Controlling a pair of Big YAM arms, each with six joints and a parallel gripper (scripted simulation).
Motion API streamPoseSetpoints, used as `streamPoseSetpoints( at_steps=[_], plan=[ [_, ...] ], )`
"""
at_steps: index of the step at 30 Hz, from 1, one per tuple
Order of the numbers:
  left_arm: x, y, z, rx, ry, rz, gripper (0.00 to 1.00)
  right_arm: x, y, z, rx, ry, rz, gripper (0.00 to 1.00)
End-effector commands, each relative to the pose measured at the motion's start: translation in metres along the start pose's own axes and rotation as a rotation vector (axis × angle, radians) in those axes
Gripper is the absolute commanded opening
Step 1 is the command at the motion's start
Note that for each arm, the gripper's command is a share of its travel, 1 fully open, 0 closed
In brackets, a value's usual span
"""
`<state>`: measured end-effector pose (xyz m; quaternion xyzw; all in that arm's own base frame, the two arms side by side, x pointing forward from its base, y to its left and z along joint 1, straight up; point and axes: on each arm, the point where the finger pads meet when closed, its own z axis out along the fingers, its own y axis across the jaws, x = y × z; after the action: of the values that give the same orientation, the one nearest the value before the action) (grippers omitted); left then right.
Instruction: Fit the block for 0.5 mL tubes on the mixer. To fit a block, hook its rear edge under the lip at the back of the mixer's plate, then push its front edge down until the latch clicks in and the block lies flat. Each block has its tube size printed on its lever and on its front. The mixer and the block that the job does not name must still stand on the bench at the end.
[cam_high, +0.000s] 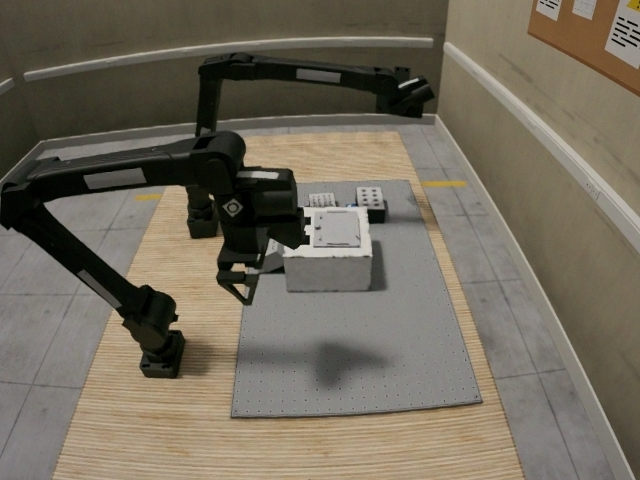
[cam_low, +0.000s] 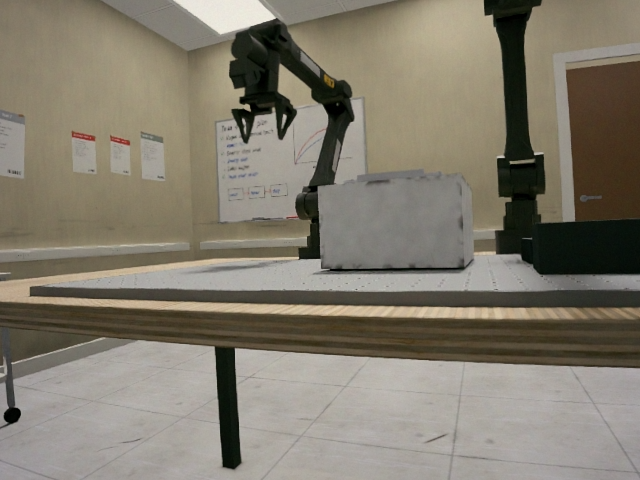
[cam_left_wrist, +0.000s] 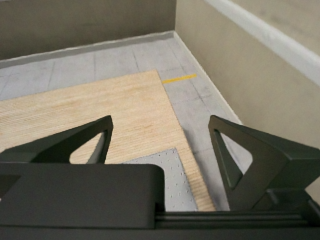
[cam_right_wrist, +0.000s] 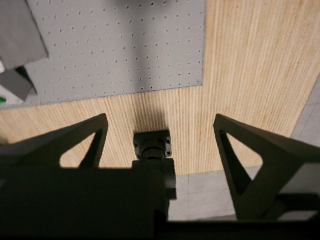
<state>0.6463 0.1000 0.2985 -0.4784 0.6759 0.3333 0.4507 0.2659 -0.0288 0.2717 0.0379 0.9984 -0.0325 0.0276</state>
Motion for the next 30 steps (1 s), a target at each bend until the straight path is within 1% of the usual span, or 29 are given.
streamPoseSetpoints(
  at_steps=[1,4,6,7,8,12,19,21,23,25,27,30],
  plan=[
    [-0.012,0.031,-0.002,-0.002,0.024,0.047,1.00,-0.012,-0.005,-0.021,-0.035,-0.013,-0.116,1.00],
    [-0.013,0.050,-0.007,0.012,0.060,0.108,1.00,-0.013,-0.007,-0.021,-0.074,0.001,-0.160,1.00],
    [-0.013,0.050,-0.007,0.012,0.060,0.108,1.00,-0.013,-0.007,-0.021,-0.074,0.001,-0.160,1.00],
    [-0.012,0.047,-0.010,0.025,0.064,0.112,1.00,-0.012,-0.005,-0.021,-0.081,0.003,-0.163,1.00],
    [-0.008,0.052,-0.014,0.036,0.080,0.138,1.00,-0.012,-0.004,-0.021,-0.097,0.010,-0.183,1.00],
    [0.006,0.074,-0.024,0.060,0.135,0.242,1.00,-0.010,-0.002,-0.018,-0.081,0.007,-0.168,1.00],
    [0.018,0.112,-0.021,0.079,0.228,0.363,1.00,-0.004,0.004,-0.014,-0.069,0.000,-0.165,1.00],
    [0.021,0.122,-0.024,0.091,0.250,0.393,1.00,-0.003,0.004,-0.012,-0.067,0.004,-0.158,1.00],
    [0.021,0.122,-0.024,0.091,0.250,0.393,1.00,-0.003,0.004,-0.012,-0.067,0.004,-0.158,1.00],
    [0.023,0.124,-0.033,0.119,0.266,0.409,1.00,-0.002,0.001,-0.007,-0.066,0.015,-0.139,1.00],
    [0.028,0.134,-0.041,0.140,0.292,0.447,1.00,-0.002,-0.001,-0.002,-0.066,0.028,-0.124,1.00],
    [0.031,0.148,-0.049,0.165,0.325,0.496,1.00,-0.006,-0.005,-0.001,-0.063,0.030,-0.103,1.00]
  ],
)
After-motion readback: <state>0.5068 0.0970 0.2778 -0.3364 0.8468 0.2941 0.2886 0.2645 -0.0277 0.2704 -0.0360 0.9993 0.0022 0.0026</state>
